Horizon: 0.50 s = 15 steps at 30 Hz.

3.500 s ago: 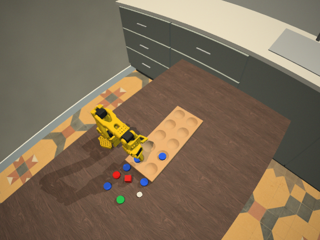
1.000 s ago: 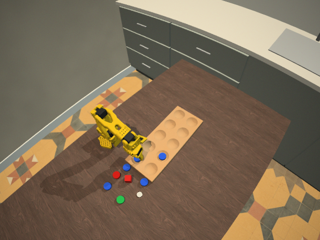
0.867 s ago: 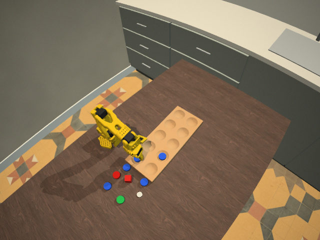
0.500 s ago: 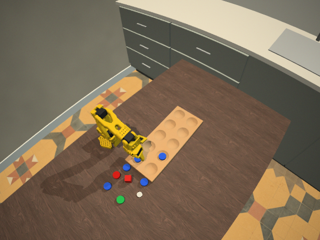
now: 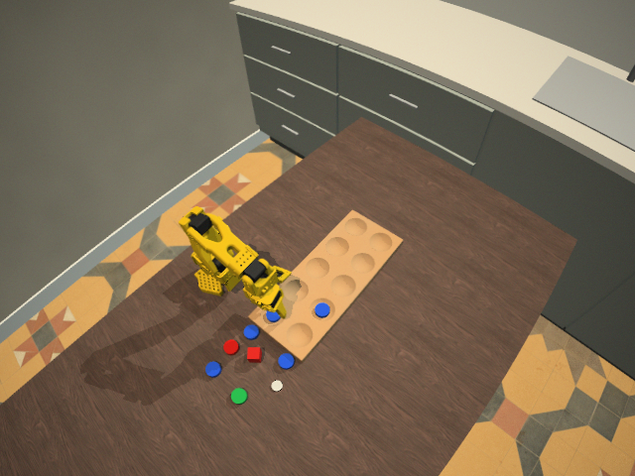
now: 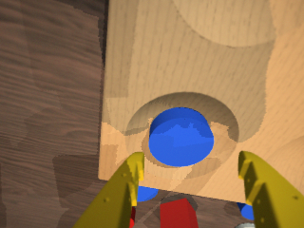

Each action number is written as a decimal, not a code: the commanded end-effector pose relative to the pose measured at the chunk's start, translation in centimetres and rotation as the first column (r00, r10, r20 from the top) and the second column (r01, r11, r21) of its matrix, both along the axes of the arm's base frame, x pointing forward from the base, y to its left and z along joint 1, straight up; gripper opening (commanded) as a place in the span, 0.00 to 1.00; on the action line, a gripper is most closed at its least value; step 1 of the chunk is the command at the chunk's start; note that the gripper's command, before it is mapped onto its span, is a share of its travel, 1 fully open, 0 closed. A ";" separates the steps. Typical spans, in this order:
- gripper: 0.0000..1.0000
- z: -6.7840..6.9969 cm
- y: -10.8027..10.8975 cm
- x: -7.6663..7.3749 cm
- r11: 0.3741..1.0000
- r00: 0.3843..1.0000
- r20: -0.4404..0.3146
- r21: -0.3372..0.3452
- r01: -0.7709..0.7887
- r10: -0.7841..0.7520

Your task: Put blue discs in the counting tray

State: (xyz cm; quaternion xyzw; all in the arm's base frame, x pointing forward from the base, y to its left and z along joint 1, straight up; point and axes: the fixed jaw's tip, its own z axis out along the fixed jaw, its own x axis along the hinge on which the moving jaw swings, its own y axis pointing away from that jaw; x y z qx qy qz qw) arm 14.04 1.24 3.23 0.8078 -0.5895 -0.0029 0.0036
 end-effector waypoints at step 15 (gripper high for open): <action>0.27 3.3 0.0 0.3 1.000 0.998 0.055 0.007 -0.005 0.005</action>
